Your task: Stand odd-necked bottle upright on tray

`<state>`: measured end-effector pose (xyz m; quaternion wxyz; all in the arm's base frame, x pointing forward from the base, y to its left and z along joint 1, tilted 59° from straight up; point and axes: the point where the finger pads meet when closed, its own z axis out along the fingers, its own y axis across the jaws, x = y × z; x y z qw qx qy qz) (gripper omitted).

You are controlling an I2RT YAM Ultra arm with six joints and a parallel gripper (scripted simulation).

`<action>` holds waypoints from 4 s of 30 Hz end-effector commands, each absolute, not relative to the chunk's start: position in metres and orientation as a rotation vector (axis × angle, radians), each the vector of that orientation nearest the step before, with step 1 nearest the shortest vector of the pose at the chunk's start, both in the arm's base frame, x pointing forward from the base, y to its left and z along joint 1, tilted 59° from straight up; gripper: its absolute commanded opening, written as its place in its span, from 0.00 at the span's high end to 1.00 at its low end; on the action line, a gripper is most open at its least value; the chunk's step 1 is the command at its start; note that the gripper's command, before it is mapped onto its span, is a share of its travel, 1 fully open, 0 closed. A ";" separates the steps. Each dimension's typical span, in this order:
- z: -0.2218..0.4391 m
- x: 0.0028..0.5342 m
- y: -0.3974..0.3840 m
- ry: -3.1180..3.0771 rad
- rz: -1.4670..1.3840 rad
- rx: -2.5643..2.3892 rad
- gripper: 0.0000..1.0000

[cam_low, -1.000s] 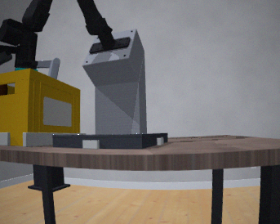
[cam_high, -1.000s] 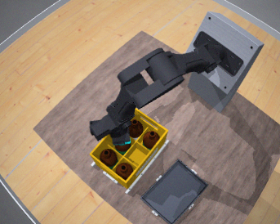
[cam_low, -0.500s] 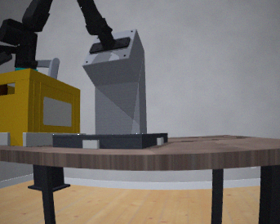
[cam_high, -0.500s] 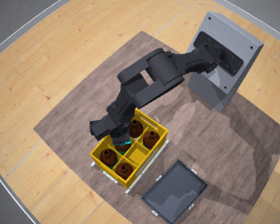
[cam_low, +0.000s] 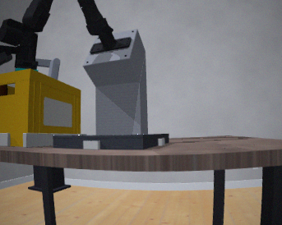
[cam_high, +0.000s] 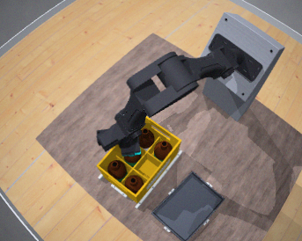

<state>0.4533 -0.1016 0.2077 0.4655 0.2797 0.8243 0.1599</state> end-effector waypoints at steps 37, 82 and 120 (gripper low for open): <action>0.227 0.459 -0.104 1.976 0.387 0.669 1.00; 0.227 0.459 -0.104 1.976 0.387 0.669 1.00; 0.226 0.458 -0.104 1.979 0.387 0.671 0.39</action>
